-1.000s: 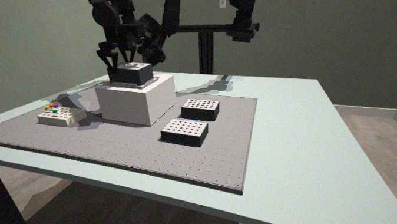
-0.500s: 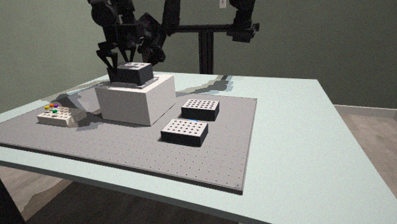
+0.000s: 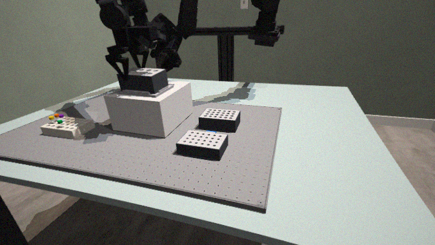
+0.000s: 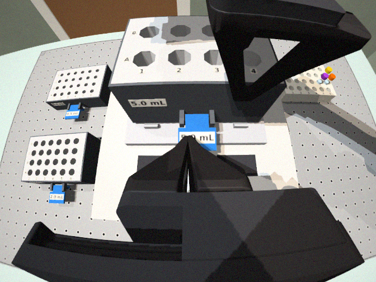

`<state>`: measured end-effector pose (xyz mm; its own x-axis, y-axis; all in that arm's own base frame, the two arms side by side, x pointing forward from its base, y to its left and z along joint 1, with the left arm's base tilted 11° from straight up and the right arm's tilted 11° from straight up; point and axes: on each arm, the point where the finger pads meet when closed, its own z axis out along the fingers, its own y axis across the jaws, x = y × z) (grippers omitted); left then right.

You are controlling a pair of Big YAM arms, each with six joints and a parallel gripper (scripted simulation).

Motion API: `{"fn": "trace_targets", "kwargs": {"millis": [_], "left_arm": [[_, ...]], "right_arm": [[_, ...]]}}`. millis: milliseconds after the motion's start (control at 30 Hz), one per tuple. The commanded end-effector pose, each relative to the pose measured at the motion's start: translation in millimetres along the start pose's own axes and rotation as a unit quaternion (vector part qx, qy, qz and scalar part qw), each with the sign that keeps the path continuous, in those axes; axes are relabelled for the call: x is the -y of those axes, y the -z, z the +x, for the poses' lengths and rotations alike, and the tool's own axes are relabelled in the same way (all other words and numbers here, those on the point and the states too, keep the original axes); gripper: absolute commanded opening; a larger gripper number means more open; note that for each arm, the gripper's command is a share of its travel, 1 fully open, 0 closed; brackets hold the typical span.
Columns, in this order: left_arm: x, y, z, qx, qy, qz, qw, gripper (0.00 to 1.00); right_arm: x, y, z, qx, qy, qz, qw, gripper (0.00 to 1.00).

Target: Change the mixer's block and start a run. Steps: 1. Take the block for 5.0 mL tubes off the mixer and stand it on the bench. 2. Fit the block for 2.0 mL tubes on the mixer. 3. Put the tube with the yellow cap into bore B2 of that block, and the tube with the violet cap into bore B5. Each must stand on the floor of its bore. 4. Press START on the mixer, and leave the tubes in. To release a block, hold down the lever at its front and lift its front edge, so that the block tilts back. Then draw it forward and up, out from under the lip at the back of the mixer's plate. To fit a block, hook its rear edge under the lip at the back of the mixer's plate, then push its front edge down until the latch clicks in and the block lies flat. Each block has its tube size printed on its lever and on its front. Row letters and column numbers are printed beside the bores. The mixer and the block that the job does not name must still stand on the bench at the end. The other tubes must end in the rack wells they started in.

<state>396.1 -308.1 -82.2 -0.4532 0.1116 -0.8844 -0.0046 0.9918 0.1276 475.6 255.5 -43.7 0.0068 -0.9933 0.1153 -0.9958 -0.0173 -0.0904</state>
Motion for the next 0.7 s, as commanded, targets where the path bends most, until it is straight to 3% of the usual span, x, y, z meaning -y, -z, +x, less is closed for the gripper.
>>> {"fn": "trace_targets", "kwargs": {"millis": [0, 667], "left_arm": [[11.2, 5.0, -5.0, 0.002, 0.007, 0.007, 1.000, 0.00], [18.1, 31.7, -49.5, 0.015, 0.021, 0.013, 1.000, 0.00]], "right_arm": [[7.9, 8.0, -7.5, 0.009, 0.010, -0.004, 1.000, 0.00], [2.5, 0.5, -2.4, 0.002, 0.010, 0.000, 1.000, 0.00]]}}
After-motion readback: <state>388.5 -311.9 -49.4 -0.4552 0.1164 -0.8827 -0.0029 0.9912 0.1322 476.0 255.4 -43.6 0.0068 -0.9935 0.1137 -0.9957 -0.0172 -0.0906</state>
